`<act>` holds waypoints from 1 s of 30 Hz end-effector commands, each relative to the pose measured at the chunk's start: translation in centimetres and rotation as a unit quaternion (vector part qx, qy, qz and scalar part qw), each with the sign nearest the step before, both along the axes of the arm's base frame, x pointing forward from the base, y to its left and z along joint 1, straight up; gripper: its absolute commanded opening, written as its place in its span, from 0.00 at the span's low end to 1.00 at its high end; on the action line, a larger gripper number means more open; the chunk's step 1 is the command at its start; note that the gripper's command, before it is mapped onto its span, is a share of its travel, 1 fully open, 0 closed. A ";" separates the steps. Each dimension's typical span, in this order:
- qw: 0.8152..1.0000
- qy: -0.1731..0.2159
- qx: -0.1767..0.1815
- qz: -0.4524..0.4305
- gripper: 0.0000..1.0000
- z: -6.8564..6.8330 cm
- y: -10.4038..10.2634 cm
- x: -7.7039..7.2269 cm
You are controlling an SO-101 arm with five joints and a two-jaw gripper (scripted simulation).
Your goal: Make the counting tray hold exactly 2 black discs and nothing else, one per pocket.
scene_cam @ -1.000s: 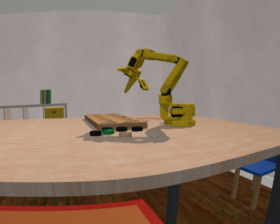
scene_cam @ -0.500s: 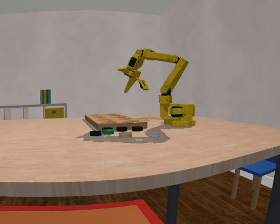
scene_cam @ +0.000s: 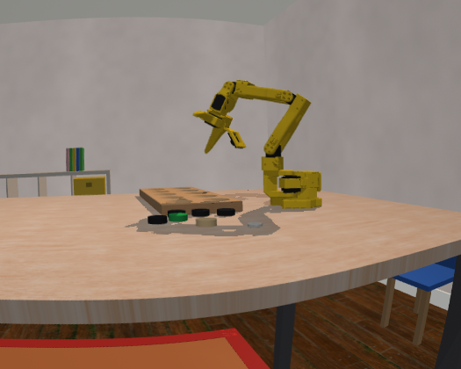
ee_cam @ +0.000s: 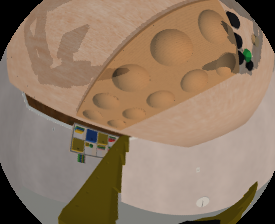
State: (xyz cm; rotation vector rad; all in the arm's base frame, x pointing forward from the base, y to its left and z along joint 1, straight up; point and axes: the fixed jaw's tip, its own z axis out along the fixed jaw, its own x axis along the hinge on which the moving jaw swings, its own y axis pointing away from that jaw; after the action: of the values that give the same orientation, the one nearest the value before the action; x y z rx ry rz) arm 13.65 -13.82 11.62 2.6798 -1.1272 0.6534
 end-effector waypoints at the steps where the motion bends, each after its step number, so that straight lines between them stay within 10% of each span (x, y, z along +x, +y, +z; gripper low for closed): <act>1: 0.999 -0.030 -0.027 0.003 1.00 1.5 -0.4 0.6; 30: 0.996 -0.065 0.004 -0.056 1.00 1.6 0.6 0.8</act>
State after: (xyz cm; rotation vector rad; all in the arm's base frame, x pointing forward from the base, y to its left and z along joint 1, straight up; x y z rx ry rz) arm 14.06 -13.22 11.81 2.6422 -1.2712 0.7006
